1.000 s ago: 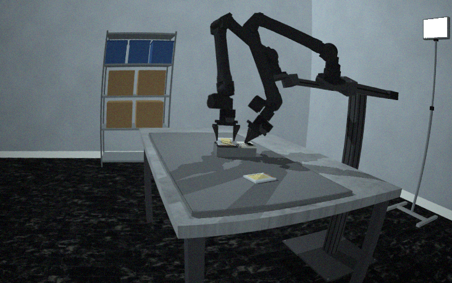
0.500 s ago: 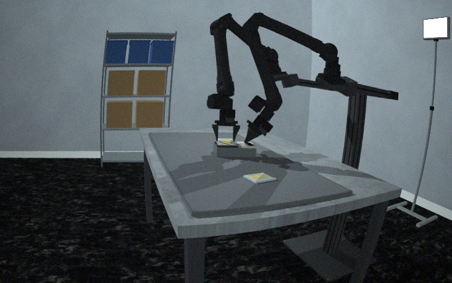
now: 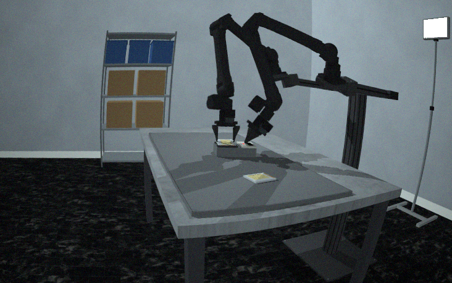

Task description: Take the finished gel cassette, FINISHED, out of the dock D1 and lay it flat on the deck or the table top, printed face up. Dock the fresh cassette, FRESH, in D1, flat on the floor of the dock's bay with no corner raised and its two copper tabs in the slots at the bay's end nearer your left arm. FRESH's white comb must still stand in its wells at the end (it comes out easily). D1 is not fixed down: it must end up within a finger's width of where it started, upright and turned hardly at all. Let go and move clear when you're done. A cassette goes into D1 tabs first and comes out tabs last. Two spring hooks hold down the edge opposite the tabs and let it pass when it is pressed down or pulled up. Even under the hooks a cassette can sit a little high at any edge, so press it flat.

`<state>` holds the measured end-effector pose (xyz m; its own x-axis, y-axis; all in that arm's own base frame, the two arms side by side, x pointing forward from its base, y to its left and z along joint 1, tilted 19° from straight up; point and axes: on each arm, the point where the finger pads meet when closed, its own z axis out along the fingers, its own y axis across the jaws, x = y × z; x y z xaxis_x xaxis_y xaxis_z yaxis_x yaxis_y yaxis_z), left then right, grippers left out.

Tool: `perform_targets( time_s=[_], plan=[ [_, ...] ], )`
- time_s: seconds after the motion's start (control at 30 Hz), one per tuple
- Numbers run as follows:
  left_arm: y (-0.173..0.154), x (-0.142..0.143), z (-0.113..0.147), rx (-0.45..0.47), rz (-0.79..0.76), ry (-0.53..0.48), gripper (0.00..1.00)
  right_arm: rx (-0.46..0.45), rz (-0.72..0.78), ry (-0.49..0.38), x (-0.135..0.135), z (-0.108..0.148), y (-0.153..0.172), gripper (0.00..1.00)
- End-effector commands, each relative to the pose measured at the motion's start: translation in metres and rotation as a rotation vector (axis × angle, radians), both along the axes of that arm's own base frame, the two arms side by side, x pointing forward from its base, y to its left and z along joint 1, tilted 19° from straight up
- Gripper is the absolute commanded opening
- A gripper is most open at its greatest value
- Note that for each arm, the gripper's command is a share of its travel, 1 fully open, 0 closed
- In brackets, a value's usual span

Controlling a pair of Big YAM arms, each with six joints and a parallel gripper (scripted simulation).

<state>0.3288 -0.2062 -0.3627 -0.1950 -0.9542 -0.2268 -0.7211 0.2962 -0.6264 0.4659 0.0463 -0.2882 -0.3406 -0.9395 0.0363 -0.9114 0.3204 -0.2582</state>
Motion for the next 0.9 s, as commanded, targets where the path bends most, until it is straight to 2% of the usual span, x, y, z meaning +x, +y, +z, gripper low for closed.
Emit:
perform_targets(
  time_s=[0.0,0.87],
  plan=[
    [0.0490,-0.0288,-0.0560,0.091,0.043,0.108,0.00,0.029,0.031,-0.022,0.0062,-0.0053,0.0111,0.00],
    [0.0490,-0.0288,-0.0560,0.091,0.043,0.108,0.00,0.065,0.043,-0.037,0.0056,-0.0078,0.0099,0.00]
  ],
)
